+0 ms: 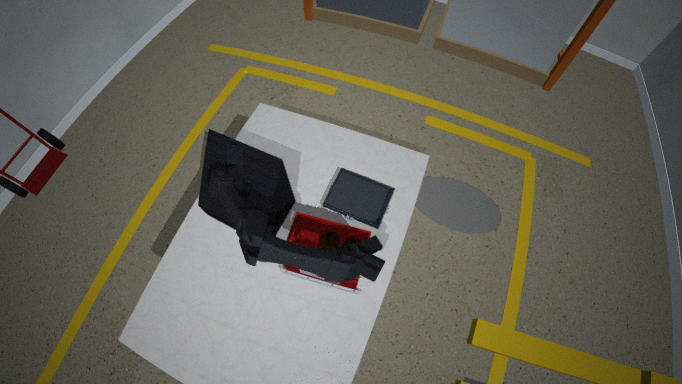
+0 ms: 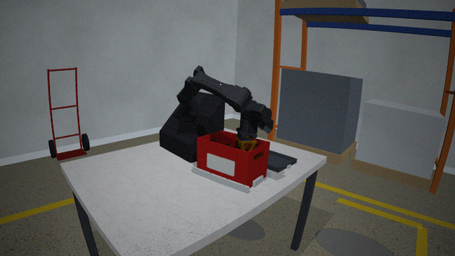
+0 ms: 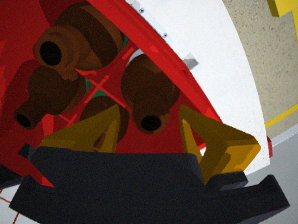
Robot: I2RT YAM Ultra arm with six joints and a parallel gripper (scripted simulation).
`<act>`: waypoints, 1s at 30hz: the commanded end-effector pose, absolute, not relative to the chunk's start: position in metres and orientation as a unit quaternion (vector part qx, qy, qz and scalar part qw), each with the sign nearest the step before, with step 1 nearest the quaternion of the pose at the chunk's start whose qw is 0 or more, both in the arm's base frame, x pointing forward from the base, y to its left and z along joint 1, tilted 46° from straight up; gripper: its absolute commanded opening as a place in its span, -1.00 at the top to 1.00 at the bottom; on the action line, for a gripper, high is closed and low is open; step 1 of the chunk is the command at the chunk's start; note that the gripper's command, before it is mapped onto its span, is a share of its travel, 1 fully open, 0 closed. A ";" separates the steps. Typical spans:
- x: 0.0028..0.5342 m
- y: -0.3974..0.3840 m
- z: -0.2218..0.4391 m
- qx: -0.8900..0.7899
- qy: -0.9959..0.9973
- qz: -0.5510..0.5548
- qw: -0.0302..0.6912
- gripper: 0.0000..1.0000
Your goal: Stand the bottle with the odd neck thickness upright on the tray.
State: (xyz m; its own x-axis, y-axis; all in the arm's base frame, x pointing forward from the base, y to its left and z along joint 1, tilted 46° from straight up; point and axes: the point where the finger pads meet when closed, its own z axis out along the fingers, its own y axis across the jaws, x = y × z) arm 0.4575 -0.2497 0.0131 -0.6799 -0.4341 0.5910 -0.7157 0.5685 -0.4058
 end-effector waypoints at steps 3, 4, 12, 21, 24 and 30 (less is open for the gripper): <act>0.468 -0.241 0.024 0.338 -0.858 0.332 0.197 -0.21; 0.468 -0.241 0.024 0.338 -0.858 0.332 0.197 -0.21; 0.468 -0.241 0.024 0.338 -0.858 0.332 0.197 -0.21; 0.468 -0.241 0.024 0.338 -0.858 0.332 0.197 1.00; 0.467 -0.240 0.024 0.339 -0.858 0.331 0.199 1.00; 0.467 -0.240 0.024 0.339 -0.858 0.330 0.199 1.00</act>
